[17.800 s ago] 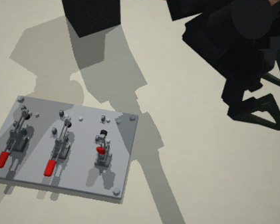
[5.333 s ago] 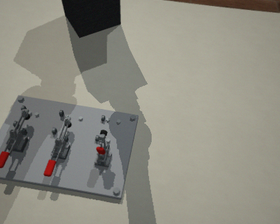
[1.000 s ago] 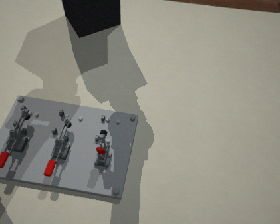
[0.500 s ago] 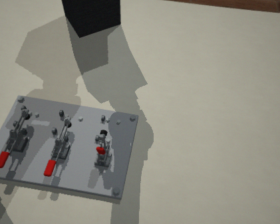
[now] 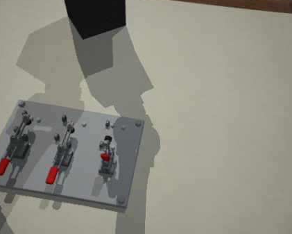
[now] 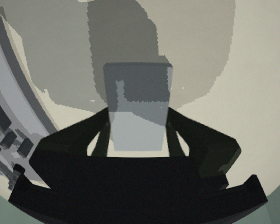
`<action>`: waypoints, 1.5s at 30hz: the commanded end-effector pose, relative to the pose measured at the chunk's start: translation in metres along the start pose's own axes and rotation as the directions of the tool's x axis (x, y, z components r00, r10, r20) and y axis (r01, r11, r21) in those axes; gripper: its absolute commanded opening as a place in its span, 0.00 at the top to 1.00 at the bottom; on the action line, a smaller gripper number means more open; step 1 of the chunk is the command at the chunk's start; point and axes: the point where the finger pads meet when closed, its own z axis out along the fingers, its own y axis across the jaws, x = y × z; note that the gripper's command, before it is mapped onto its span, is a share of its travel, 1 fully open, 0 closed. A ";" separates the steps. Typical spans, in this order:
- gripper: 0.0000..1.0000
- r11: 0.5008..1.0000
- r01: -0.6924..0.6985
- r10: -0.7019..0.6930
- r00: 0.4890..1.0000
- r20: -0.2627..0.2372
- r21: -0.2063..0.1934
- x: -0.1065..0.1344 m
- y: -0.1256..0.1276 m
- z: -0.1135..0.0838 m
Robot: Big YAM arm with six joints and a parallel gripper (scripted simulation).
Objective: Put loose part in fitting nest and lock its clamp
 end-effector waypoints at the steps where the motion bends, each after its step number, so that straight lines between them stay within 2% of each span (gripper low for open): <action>1: 1.00 1.000 0.020 -0.020 0.999 0.026 0.006 -0.014 0.002 0.000; 16: 1.00 1.000 0.021 -0.021 0.999 0.028 0.007 -0.015 0.002 -0.002; 19: 1.00 1.000 0.022 -0.022 0.999 0.035 0.009 -0.018 0.002 -0.011; 22: 1.00 1.000 0.005 -0.005 1.000 0.024 0.012 -0.010 -0.005 -0.019; 30: 1.00 1.000 0.001 -0.001 1.000 0.023 0.009 -0.008 -0.005 -0.030; 42: 1.00 1.000 0.001 -0.002 1.000 0.023 0.009 -0.007 -0.005 -0.073; 44: 1.00 1.000 0.001 -0.002 1.000 0.023 0.009 -0.007 -0.005 -0.073; 45: 1.00 1.000 0.009 -0.010 0.999 0.035 0.012 -0.015 -0.006 -0.079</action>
